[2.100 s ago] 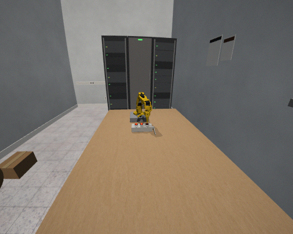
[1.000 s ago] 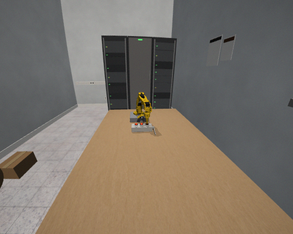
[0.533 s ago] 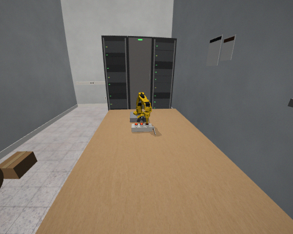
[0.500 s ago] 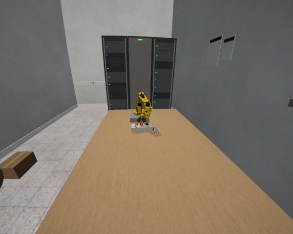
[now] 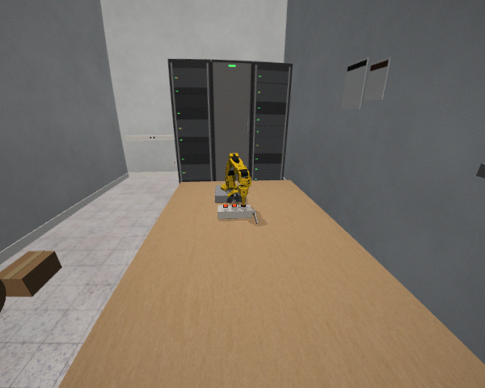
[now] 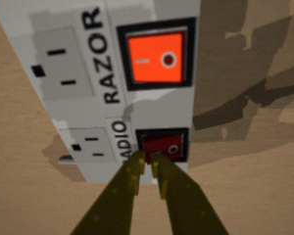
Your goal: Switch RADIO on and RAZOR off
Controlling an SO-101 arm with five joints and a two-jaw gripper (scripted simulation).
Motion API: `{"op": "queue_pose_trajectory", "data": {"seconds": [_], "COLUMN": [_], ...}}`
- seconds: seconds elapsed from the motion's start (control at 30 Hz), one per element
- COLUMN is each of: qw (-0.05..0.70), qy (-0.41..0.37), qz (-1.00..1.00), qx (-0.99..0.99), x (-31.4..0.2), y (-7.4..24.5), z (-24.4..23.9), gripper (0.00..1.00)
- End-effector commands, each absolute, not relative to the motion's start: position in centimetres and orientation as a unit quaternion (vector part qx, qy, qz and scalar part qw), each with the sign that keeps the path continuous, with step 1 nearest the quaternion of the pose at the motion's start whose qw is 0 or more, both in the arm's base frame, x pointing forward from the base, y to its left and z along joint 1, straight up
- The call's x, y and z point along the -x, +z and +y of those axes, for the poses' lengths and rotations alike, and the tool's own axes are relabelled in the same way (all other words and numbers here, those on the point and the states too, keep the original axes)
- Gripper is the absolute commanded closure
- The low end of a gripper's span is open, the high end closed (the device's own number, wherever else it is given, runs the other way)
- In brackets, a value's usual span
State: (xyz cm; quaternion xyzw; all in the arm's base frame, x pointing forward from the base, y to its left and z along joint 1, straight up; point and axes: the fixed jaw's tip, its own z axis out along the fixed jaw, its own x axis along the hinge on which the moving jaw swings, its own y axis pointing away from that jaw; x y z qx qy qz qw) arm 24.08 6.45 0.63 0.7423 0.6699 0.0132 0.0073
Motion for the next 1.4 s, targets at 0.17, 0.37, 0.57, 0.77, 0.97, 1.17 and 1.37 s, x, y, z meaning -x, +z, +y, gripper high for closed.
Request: {"op": "queue_pose_trajectory", "data": {"seconds": [0.17, 0.37, 0.57, 0.77, 0.97, 1.17, 1.37], "qw": [0.000, 0.000, 0.000, 0.000, 0.000, 0.000, 0.000], "qy": [0.000, 0.000, 0.000, 0.000, 0.000, 0.000, 0.000], "qz": [0.670, 0.670, 0.671, 0.671, 0.671, 0.671, 0.671], "qx": [-0.742, -0.742, -0.742, -0.742, -0.742, -0.742, -0.741], "x": [-23.63, -23.51, -23.45, -23.43, -23.29, -23.25, -23.21], "y": [-0.13, -0.38, -0.51, -0.56, -0.82, -0.91, -0.99], "z": [6.19, 6.16, 6.15, 6.15, 6.13, 6.12, 6.12], "gripper": [1.00, 1.00, 1.00, 1.00, 1.00, 1.00, 1.00]}}
